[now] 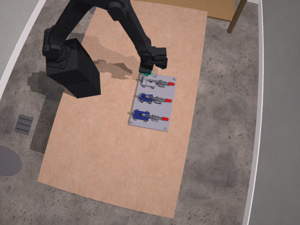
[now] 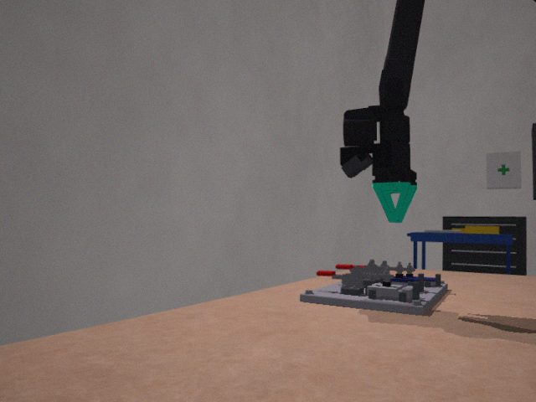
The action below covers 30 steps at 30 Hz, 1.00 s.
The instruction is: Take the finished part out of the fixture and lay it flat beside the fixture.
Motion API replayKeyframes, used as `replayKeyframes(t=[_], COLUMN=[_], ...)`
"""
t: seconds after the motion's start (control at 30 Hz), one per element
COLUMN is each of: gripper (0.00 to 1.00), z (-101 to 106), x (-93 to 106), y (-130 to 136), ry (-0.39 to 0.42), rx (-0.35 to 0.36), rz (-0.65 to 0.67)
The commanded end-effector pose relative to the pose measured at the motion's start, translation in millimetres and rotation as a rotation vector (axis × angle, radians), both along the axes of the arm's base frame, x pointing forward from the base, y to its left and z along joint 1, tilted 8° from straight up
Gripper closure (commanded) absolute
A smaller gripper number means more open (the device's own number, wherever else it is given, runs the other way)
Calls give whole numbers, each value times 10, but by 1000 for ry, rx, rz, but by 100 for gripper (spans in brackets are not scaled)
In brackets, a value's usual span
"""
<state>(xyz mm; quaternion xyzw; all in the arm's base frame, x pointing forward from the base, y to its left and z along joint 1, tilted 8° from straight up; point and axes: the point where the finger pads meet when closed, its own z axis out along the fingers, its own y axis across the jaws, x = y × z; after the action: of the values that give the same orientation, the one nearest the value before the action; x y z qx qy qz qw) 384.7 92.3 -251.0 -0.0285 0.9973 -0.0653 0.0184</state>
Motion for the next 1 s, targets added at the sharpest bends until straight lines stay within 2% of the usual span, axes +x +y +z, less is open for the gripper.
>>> replayKeyframes(t=[0.0, 0.1, 0.13, 0.47, 0.6, 0.67, 0.97], gripper=[55, 55, 55, 55, 55, 55, 55], z=[-132, -150, -58, -169, -161, -161, -129], x=[123, 122, 215, 149, 330, 330, 961], y=[-33, -36, 27, -50, -40, -40, -5], ry=[-20, -20, -46, 3, 1, 1, -5], rx=[8, 8, 16, 1, 2, 2, 4], rz=[-3, -3, -3, -3, -3, -3, -3])
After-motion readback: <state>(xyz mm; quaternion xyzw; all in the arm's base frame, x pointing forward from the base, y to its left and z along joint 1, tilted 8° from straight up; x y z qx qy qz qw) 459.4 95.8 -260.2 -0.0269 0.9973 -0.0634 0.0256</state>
